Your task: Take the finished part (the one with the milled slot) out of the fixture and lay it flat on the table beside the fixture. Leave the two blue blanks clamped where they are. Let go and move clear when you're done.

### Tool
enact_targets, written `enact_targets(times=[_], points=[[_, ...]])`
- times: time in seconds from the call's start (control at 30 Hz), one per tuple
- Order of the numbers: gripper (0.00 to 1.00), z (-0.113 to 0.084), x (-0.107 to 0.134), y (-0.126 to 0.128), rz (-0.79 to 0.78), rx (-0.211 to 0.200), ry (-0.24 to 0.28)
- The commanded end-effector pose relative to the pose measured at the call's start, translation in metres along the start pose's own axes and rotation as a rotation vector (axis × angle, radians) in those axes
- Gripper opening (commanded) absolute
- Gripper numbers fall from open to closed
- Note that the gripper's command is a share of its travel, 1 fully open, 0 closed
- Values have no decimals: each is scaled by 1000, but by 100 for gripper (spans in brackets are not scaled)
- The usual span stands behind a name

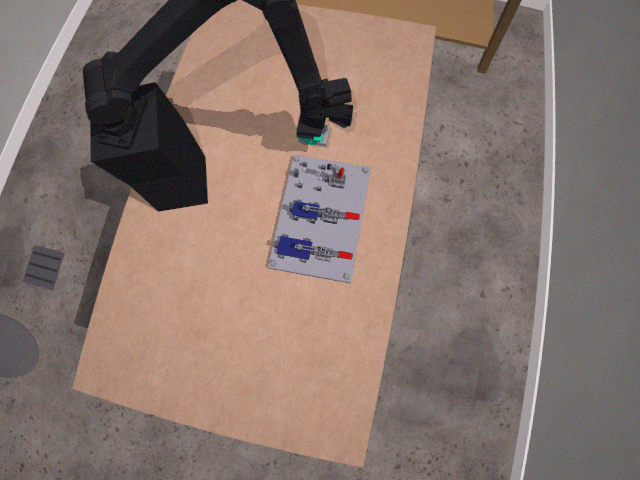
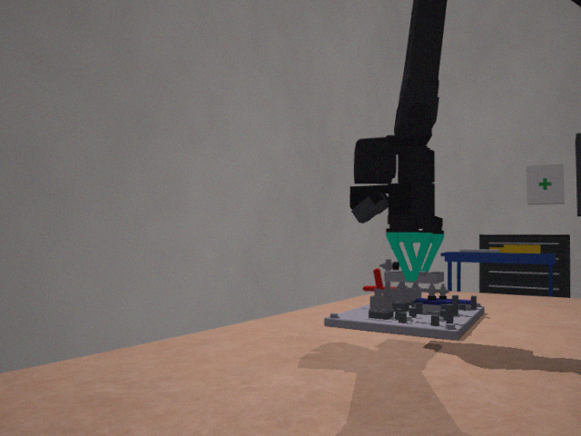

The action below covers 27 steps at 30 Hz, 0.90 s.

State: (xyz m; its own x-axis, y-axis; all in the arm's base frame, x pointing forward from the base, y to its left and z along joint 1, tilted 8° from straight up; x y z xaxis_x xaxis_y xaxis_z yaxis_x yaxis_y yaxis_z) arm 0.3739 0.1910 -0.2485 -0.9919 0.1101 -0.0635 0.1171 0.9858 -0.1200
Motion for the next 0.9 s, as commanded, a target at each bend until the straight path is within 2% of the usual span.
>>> enact_targets(times=[0.0, 0.27, 0.87], points=[[0, 2, 1, 14, 3, 1, 3], [0, 0, 1, 28, 4, -2, -1], [0, 0, 2, 35, 2, -1, 0]])
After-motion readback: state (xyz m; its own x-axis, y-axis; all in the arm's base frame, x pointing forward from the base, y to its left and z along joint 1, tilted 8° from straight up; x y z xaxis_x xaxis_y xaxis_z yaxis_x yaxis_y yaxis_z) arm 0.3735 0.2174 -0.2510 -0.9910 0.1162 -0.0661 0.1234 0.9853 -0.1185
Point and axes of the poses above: the point where the finger pads meet when closed, its own z axis out along the fingers, its own y axis across the jaws, x = y × z, the point moved 8 cm from there along -z, back along the fingers, and after that the axes turned 10 degrees about z, right-handed, at the moved point
